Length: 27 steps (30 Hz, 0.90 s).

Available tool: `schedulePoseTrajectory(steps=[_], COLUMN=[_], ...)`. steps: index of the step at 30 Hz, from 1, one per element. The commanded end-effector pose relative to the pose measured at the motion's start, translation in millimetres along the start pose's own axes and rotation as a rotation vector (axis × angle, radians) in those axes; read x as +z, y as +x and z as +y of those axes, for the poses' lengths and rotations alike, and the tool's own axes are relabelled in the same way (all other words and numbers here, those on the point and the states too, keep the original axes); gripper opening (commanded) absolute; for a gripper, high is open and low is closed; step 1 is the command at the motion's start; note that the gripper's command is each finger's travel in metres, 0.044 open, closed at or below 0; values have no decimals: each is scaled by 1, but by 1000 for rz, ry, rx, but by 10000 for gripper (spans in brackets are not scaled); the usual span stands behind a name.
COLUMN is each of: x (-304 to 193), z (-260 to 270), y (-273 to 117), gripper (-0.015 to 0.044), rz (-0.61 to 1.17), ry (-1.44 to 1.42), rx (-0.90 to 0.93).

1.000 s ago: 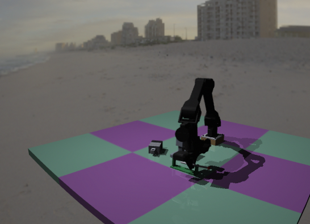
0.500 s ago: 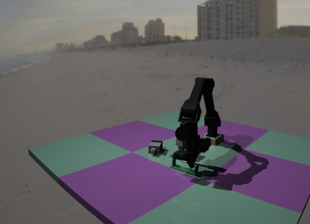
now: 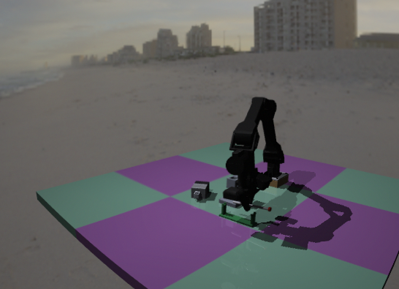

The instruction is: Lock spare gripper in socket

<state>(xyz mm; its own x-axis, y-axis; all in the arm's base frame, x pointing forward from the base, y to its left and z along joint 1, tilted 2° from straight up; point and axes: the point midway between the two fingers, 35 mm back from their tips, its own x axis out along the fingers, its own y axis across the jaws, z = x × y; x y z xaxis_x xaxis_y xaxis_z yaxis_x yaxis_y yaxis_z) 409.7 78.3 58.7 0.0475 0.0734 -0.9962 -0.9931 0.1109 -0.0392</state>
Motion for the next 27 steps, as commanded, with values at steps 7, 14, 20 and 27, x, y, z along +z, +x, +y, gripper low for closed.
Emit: schedulePoseTrajectory(steps=[7,14,20,27], x=[-10,-31,-49,-57], z=[-2,-4,-5,-5], y=[-3,-11,-17,-18], gripper=[0,0,0,0], rz=[1,3,5,6], ry=[-2,-5,-8,-9], rx=[0,0,-1,-1])
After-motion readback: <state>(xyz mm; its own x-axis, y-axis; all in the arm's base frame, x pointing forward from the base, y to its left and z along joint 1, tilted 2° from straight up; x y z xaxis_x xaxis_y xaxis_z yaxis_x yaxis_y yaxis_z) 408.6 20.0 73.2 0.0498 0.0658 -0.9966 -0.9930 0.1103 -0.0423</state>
